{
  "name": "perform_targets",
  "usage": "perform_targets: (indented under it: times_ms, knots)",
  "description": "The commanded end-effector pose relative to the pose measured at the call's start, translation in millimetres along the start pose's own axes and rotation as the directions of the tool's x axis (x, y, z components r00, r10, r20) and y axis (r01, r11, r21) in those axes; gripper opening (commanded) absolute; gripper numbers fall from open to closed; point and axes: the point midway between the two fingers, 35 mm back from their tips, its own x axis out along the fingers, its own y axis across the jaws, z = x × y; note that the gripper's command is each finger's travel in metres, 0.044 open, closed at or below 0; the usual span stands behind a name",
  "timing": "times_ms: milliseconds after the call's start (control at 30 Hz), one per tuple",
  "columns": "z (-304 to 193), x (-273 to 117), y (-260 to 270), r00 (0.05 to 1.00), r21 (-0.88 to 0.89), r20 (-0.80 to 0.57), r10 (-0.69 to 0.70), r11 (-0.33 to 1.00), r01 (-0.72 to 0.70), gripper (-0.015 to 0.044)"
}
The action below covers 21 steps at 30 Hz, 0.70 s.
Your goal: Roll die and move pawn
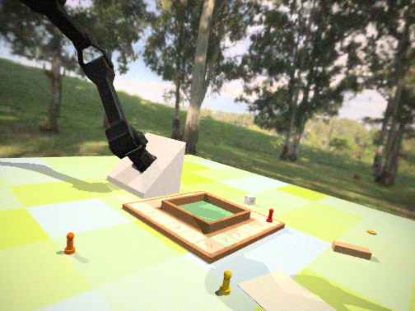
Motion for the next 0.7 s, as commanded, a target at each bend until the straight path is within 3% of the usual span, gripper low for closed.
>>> perform_targets:
  times_ms: [0,133,400,667]
  knots:
    - [1,-1,-2,1.0,0.006,0.006,-0.002,1.0,0.002,0.0374]
    - [20,-21,-44,0.992,0.121,0.115,-0.056,0.992,0.042,0.0275]
    - [38,-73,-144,0.923,0.358,0.319,-0.216,0.929,0.094,0.0275]
    - [8,-121,-249,0.814,0.595,0.379,-0.44,0.79,0.15,0.0275]
